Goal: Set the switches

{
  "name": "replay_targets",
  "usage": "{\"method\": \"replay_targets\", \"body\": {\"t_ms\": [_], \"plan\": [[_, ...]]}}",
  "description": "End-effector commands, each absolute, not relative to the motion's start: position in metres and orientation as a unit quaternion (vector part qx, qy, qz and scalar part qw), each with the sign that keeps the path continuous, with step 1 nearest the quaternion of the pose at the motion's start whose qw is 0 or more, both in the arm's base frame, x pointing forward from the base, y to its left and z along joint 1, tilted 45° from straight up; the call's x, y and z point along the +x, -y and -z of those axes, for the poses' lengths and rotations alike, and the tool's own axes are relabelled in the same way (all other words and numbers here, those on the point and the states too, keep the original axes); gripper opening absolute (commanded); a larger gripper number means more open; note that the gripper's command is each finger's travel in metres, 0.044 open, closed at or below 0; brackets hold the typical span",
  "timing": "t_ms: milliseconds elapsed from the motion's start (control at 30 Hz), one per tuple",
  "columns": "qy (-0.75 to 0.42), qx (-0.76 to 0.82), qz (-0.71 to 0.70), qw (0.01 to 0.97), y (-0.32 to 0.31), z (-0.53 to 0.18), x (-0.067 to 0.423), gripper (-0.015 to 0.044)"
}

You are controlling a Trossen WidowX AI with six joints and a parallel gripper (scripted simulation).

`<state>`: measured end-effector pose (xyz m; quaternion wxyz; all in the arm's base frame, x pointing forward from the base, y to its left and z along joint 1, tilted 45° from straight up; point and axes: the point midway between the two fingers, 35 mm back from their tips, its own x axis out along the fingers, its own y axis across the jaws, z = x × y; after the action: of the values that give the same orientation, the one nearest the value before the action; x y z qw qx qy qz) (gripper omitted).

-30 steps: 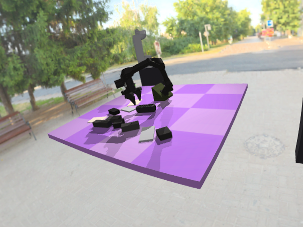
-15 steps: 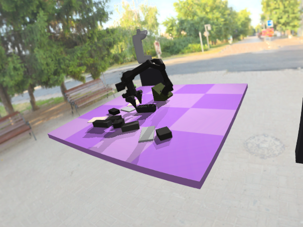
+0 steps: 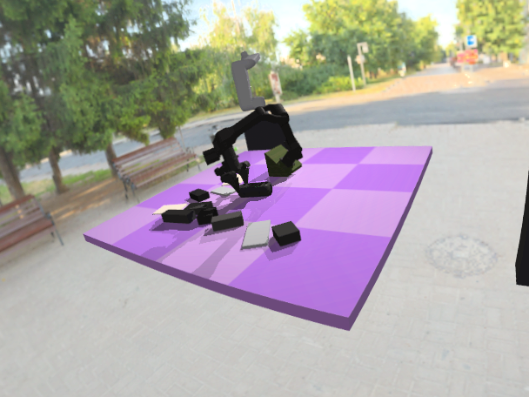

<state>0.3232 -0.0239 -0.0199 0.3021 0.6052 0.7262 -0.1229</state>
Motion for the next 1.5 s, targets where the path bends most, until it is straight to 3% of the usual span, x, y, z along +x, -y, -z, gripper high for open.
{"method": "replay_targets", "body": {"t_ms": [0, 1467], "plan": [[-0.725, 0.607, 0.123, 0.300, 0.023, 0.020, 0.323, 0.0326], [-0.722, 0.606, 0.131, 0.309, 0.030, 0.003, 0.321, 0.0336]]}}
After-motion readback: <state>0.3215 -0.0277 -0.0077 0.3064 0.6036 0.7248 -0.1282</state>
